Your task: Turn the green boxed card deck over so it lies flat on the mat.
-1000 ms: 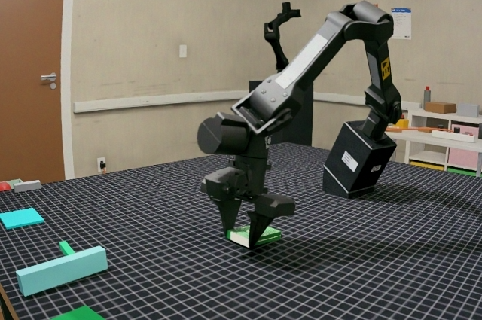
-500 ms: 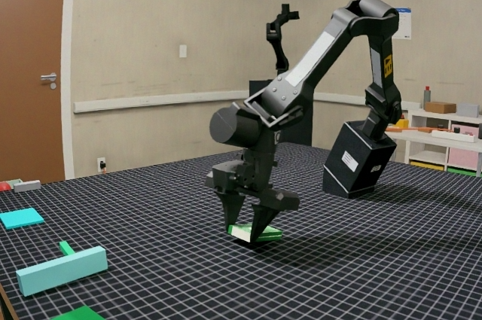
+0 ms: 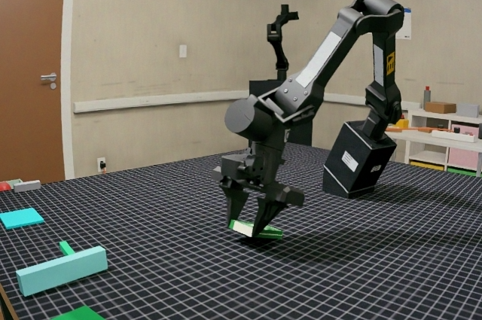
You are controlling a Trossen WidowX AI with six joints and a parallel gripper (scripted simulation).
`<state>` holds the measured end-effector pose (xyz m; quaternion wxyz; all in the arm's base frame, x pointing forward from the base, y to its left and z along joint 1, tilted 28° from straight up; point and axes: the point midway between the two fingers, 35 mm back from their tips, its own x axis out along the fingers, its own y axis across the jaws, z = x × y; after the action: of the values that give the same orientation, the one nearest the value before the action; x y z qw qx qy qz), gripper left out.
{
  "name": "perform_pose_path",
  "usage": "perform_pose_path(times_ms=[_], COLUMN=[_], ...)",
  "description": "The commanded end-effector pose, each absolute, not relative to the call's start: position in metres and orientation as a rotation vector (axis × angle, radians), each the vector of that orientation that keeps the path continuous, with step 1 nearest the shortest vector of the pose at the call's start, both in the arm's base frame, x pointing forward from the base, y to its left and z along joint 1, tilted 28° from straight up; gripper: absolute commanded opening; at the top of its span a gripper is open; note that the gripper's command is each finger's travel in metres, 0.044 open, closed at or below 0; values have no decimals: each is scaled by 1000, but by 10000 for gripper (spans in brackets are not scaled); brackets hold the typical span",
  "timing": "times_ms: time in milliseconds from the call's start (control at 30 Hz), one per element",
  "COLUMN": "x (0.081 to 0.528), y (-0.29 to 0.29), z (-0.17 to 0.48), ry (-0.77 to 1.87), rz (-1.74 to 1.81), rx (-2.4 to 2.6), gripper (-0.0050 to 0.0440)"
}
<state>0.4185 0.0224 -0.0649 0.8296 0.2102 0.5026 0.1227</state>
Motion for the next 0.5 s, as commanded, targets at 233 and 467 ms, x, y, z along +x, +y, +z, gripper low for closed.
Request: perform_pose_path(times_ms=[233,467], x=[416,415], y=[16,16], z=[-46,-46], ry=[908,897], rz=[223,221], rx=[450,450], gripper=[292,292])
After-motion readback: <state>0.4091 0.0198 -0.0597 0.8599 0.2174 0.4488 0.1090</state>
